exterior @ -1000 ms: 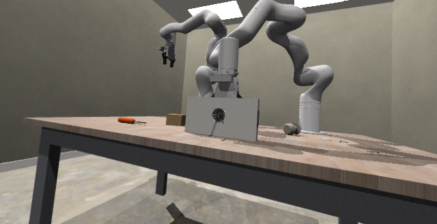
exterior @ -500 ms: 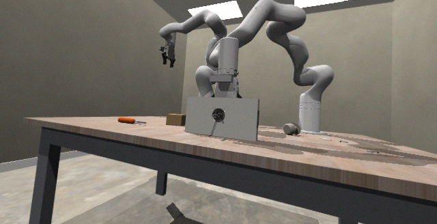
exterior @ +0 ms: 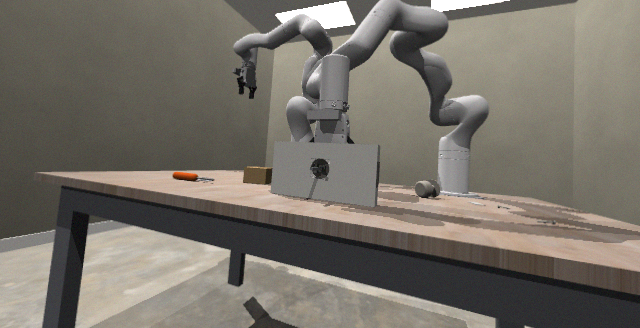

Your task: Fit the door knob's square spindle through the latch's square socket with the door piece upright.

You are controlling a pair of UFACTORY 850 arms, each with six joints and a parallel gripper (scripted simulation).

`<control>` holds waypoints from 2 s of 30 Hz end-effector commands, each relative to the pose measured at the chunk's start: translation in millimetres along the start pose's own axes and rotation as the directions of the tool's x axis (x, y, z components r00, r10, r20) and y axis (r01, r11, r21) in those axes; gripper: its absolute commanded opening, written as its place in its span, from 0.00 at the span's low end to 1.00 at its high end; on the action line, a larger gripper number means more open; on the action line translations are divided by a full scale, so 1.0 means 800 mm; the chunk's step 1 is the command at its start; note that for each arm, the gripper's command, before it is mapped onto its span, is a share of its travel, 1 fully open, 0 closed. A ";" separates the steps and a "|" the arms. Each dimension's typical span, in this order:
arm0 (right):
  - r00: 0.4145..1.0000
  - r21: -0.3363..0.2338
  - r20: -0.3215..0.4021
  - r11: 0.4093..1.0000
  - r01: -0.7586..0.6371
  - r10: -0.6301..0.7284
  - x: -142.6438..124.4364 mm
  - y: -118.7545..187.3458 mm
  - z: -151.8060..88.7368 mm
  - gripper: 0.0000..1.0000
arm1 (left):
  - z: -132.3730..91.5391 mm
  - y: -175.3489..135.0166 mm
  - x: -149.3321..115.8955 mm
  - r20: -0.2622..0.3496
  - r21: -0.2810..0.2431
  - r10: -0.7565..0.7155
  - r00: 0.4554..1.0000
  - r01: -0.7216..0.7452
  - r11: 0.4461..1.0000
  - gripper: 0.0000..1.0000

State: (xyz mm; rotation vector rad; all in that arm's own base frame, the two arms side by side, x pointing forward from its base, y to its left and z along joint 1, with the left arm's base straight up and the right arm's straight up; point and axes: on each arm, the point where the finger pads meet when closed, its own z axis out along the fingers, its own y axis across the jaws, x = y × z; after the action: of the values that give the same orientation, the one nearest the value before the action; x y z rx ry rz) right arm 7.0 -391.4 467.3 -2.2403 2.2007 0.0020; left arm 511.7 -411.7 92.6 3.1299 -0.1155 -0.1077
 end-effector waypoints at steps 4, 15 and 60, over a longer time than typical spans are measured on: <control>1.000 0.000 -0.002 1.000 0.000 0.000 0.000 0.000 -0.001 1.00 | -0.002 0.001 0.001 -0.002 -0.002 0.000 1.000 0.000 1.000 0.61; 1.000 0.000 -0.002 1.000 0.000 0.000 0.000 0.000 -0.001 1.00 | -0.002 0.001 0.003 -0.002 -0.002 0.000 1.000 0.000 1.000 0.61; 1.000 0.000 -0.002 1.000 0.000 0.000 0.000 0.000 -0.001 1.00 | -0.002 0.001 0.004 -0.002 -0.002 0.000 1.000 0.000 1.000 0.91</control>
State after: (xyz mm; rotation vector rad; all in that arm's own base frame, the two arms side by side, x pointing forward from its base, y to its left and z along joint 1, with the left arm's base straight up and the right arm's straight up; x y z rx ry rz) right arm 7.0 -391.4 467.3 -2.2403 2.2007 0.0020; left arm 514.6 -412.1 92.9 3.1294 -0.1154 -0.1064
